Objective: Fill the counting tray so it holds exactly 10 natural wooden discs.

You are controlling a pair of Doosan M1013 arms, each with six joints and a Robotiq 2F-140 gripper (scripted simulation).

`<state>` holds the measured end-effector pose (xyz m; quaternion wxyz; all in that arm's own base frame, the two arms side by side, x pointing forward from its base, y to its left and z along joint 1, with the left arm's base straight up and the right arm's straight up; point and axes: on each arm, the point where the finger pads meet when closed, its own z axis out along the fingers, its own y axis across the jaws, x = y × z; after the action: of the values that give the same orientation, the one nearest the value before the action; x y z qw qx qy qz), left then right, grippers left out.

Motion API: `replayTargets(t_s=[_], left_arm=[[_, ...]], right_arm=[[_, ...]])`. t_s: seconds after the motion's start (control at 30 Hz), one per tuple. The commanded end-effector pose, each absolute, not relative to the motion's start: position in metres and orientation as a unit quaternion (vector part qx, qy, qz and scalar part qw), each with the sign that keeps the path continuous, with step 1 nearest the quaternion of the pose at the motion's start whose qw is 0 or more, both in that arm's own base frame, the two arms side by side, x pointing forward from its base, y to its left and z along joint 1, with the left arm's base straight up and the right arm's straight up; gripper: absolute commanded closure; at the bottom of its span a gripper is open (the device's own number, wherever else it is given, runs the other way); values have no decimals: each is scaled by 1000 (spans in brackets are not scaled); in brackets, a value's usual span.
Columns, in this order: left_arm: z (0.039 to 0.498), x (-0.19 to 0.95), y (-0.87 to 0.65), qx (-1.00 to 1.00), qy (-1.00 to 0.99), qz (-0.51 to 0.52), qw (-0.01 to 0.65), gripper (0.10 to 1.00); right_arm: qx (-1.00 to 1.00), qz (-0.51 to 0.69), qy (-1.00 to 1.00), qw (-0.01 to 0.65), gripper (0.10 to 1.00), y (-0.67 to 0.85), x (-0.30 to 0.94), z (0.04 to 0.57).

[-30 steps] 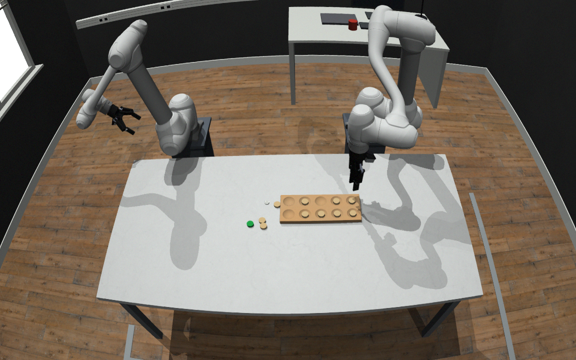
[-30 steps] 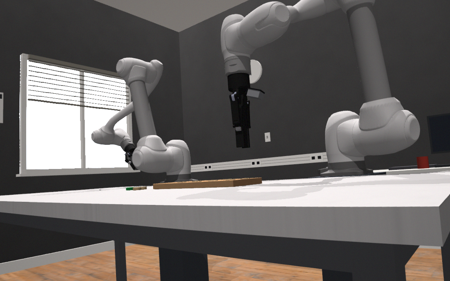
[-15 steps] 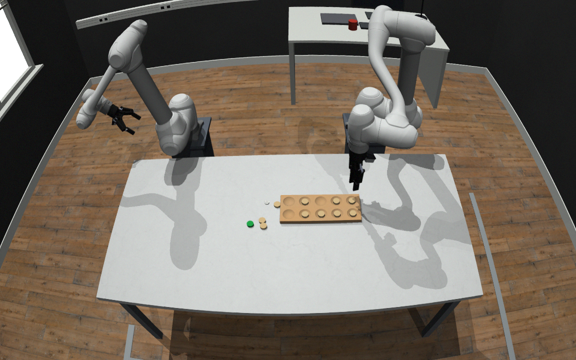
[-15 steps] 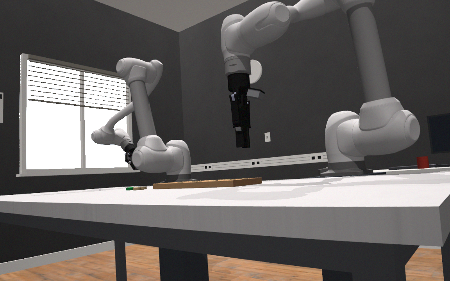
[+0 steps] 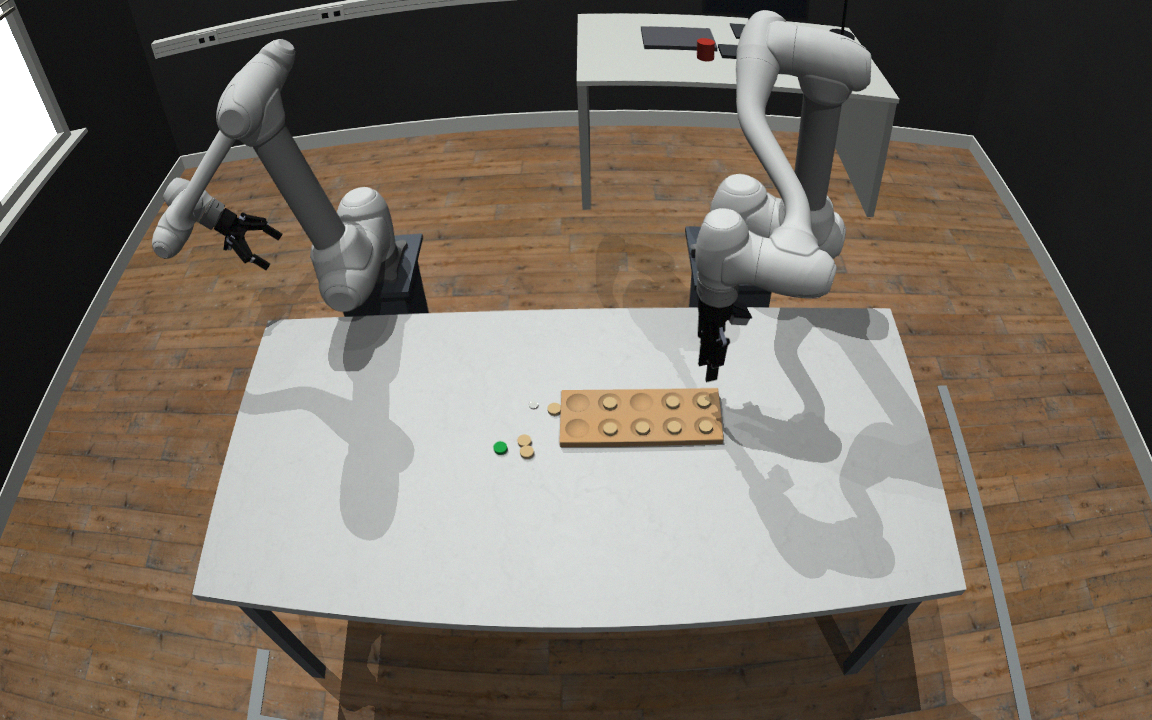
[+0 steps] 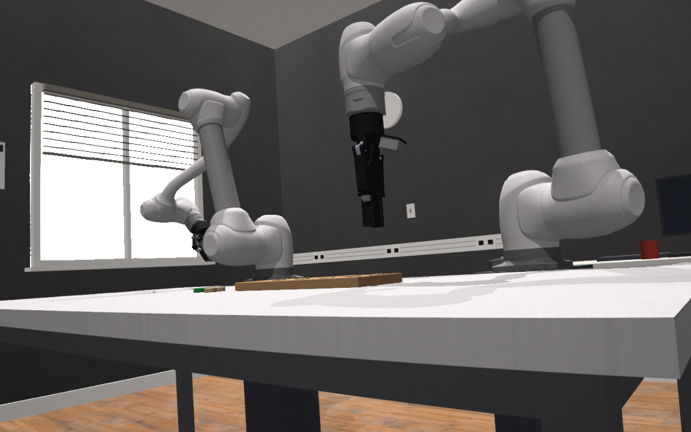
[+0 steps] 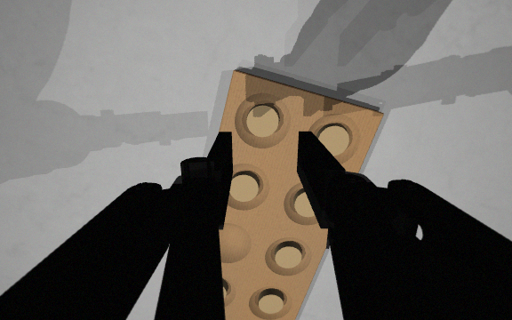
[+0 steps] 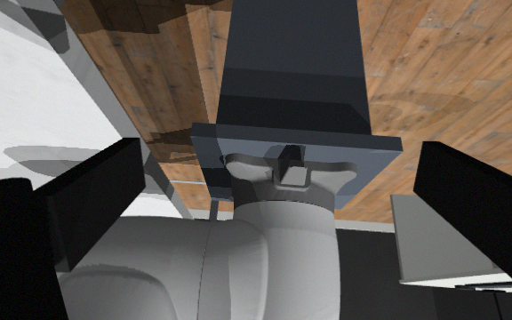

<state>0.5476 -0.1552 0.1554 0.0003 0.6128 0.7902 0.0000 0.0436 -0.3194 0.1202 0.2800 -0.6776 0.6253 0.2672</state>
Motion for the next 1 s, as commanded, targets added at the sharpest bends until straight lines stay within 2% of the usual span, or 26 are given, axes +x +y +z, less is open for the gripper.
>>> replayTargets(t_s=[0.0,0.6,0.97], left_arm=[[158,549,-155,614,790,0,0,747],[157,552,-161,605,796,0,0,747],[162,600,-250,445,895,2,-1,747]], right_arm=[[-677,266,628,275,98,-320,41,121],[-677,266,628,275,98,-320,41,121],[-677,266,628,275,98,-320,41,121]])
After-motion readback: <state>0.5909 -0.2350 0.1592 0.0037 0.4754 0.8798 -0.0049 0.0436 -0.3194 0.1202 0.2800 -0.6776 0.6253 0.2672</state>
